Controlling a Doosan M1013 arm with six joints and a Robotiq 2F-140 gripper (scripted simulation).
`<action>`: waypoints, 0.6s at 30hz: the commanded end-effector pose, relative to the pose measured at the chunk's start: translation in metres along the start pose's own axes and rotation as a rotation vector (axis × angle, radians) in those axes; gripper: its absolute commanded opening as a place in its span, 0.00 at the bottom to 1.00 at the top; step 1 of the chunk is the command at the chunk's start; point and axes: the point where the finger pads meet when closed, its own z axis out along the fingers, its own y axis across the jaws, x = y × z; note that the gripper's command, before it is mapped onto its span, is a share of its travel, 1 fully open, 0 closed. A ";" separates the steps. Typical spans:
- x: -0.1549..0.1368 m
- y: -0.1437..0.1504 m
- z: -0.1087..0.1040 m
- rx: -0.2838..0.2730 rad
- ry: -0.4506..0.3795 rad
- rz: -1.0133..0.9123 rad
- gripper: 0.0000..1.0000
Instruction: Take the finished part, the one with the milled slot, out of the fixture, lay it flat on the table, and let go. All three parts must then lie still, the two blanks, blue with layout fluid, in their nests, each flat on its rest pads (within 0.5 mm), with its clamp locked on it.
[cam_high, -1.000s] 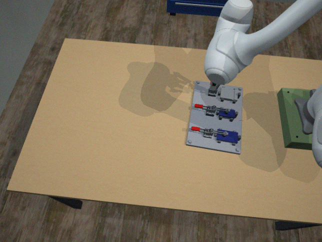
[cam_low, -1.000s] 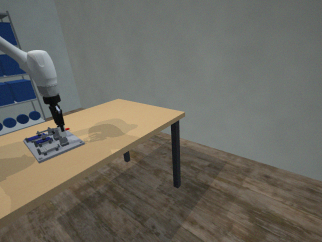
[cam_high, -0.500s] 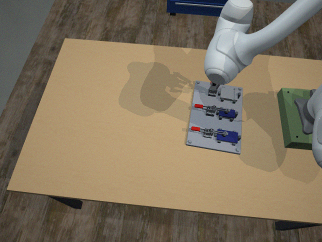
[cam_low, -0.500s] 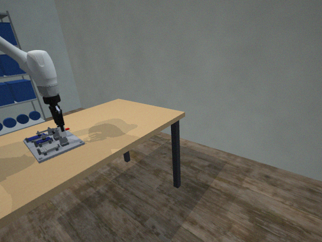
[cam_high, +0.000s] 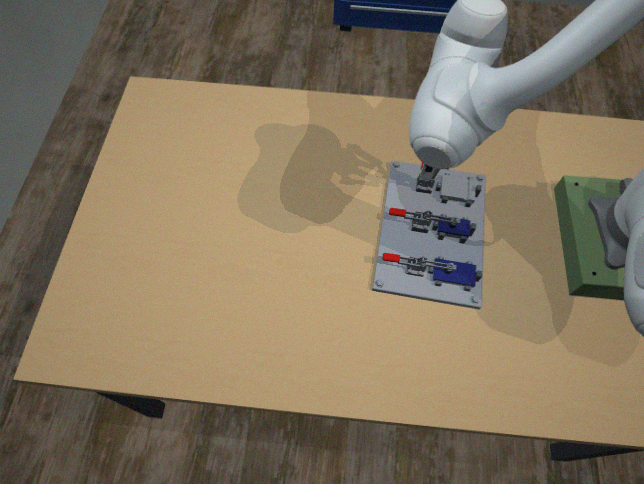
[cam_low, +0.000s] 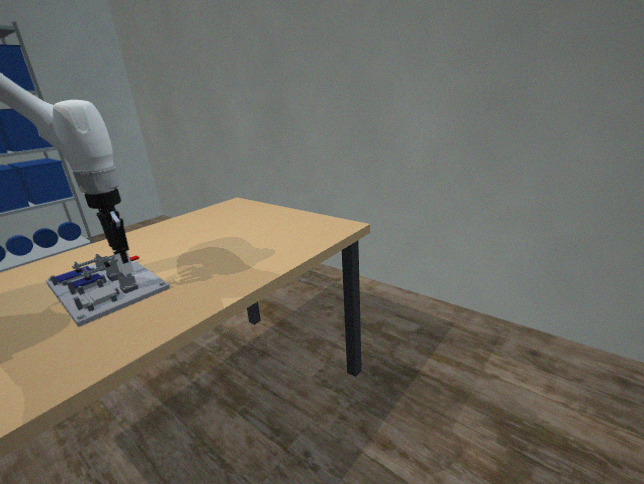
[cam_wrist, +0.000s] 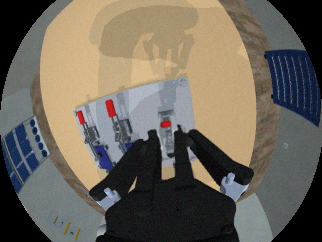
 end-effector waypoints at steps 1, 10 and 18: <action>-0.004 -0.002 -0.001 0.006 -0.004 -0.001 0.11; -0.006 -0.002 -0.001 0.006 -0.004 -0.001 0.11; -0.006 -0.002 -0.001 0.006 -0.004 -0.001 0.11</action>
